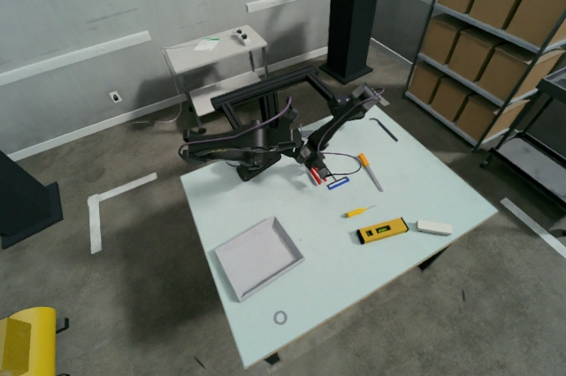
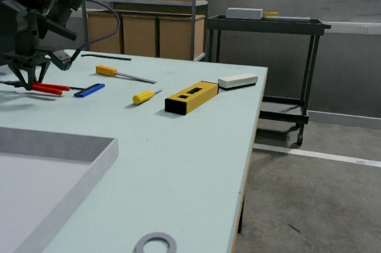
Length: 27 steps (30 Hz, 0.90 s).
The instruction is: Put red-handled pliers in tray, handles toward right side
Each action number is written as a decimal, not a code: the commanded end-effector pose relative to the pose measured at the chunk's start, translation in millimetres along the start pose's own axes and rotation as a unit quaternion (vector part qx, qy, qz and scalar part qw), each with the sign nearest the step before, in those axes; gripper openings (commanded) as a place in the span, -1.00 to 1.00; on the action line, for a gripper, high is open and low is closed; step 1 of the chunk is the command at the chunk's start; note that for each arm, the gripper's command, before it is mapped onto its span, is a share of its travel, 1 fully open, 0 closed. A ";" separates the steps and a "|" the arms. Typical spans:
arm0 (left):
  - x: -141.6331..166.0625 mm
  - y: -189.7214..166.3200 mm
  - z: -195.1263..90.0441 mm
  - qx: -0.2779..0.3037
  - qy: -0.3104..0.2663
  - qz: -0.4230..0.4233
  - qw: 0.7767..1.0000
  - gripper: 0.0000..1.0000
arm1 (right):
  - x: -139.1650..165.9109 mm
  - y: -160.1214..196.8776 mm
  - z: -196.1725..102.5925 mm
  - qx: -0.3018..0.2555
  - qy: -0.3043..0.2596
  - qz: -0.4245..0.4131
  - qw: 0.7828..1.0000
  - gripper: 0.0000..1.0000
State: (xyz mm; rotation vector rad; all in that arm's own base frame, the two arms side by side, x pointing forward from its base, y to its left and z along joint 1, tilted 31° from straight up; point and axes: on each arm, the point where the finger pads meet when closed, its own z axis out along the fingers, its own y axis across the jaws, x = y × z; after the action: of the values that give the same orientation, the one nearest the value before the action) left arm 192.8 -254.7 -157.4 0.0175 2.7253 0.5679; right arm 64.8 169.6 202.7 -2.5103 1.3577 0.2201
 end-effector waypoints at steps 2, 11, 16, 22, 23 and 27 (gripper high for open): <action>-4.4 -10.7 -3.2 0.024 -0.019 0.004 1.000 -0.45 | -3.3 7.2 -6.2 -0.010 -0.010 -0.003 1.000 1.00; -4.0 -9.4 5.9 0.023 -0.019 0.004 1.000 -0.45 | -3.3 7.2 -6.2 -0.010 -0.010 -0.003 1.000 1.00; -4.4 -9.7 7.4 0.024 -0.019 0.004 1.000 -0.45 | -3.3 7.2 -6.2 -0.010 -0.010 -0.003 1.000 1.00; -4.4 -9.7 7.4 0.024 -0.019 0.004 1.000 -0.45 | -3.3 7.2 -6.2 -0.010 -0.010 -0.003 1.000 1.00; -4.4 -9.7 7.4 0.024 -0.019 0.004 1.000 -0.45 | -3.3 7.2 -6.2 -0.010 -0.010 -0.003 1.000 1.00; -7.7 -10.6 1.9 0.031 -0.021 0.000 0.999 0.23 | -3.3 7.2 -6.2 -0.010 -0.010 -0.003 1.000 1.00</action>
State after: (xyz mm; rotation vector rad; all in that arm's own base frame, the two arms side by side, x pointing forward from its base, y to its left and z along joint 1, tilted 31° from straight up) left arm 199.1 -254.2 -168.3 0.0293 2.7214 0.5362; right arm 64.8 169.5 202.7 -2.5105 1.3578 0.2201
